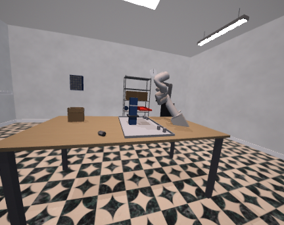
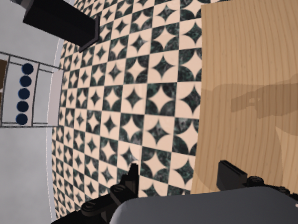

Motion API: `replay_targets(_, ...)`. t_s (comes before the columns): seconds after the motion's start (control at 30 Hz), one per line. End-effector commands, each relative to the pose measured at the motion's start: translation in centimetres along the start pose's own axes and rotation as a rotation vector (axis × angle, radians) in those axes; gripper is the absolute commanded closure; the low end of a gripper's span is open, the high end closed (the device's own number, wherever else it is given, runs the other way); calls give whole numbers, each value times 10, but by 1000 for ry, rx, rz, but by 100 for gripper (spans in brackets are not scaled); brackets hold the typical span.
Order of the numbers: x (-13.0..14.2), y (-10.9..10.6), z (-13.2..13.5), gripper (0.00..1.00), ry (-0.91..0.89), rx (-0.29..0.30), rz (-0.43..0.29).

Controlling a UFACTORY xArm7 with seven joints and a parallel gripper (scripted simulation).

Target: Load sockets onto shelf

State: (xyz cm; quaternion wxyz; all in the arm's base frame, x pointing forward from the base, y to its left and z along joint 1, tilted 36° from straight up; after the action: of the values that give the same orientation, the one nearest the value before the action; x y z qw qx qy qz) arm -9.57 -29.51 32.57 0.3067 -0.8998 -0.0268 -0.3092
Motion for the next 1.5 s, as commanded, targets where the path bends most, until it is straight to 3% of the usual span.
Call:
replay_targets(0.0,0,-1,-1,0,-1,-3,0)
replay_targets(0.6,1,-1,-2,0,-2,-3,-2)
replay_targets(0.73,12,-7,-4,0,-35,1,-31)
replay_targets(1.03,81,-57,-8,0,-279,35,-202)
replay_targets(1.2,95,-69,-6,0,-336,44,-232)
replay_targets(1.23,109,-84,-1,0,-398,55,-262)
replay_targets(1.3,109,-84,-1,0,-398,55,-262)
replay_targets(1.33,122,-99,5,0,-463,67,-291)
replay_targets(1.43,122,-99,5,0,-463,67,-291)
replay_targets(1.47,135,-115,14,0,-533,81,-317)
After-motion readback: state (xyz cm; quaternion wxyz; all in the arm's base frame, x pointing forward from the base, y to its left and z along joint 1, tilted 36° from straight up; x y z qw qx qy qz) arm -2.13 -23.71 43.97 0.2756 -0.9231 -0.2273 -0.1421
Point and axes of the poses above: the point where the finger pads meet when closed, its own y axis out along the fingers, its own z axis across the jaws, x = y × z, the point moved 5 cm from there along -y, back along the fingers, and after that the axes turned 14 degrees about y, right-handed, at the moved point
